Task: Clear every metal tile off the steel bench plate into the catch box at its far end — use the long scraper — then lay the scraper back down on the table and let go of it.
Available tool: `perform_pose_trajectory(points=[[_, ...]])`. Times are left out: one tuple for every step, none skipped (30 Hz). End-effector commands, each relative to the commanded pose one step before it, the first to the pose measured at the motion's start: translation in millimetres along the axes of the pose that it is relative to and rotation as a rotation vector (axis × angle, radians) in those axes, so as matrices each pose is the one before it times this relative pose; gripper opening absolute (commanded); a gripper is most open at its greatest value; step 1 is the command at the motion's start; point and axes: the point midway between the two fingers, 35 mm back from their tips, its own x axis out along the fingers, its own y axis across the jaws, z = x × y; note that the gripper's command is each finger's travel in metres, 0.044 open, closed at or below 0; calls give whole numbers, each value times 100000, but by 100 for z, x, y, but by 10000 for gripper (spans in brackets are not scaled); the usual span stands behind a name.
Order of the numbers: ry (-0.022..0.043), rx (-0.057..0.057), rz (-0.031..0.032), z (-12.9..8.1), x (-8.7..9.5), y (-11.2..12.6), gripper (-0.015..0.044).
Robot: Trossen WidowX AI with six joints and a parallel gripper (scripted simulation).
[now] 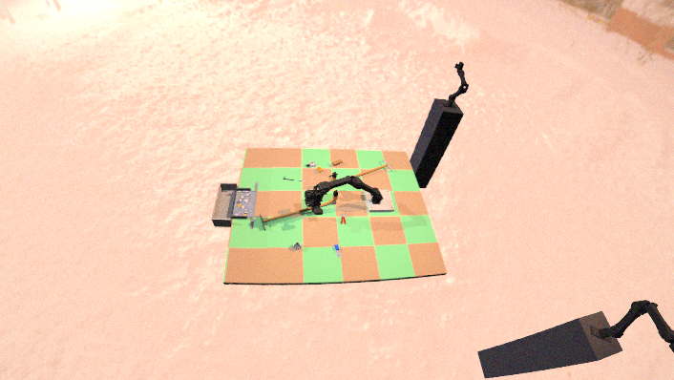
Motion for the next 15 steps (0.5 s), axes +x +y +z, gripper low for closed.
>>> perform_pose_trajectory(points=[[761,736,-632,-261,1262,-71,0],[137,60,-11,-56,257,0,0],[137,60,-11,-58,257,0,0],[137,60,-11,-59,257,0,0],[138,60,-11,-61,256,0,0],[138,60,-11,-62,256,0,0],[138,60,-11,-64,256,0,0],[138,60,-11,-65,256,0,0],[138,60,-11,-67,255,0,0],[138,60,-12,-68,255,0,0],[139,60,-12,-70,254,0,0],[139,60,-12,-71,254,0,0],[139,60,-12,-73,254,0,0],[139,60,-12,-74,253,0,0],[139,60,-12,-76,253,0,0]])
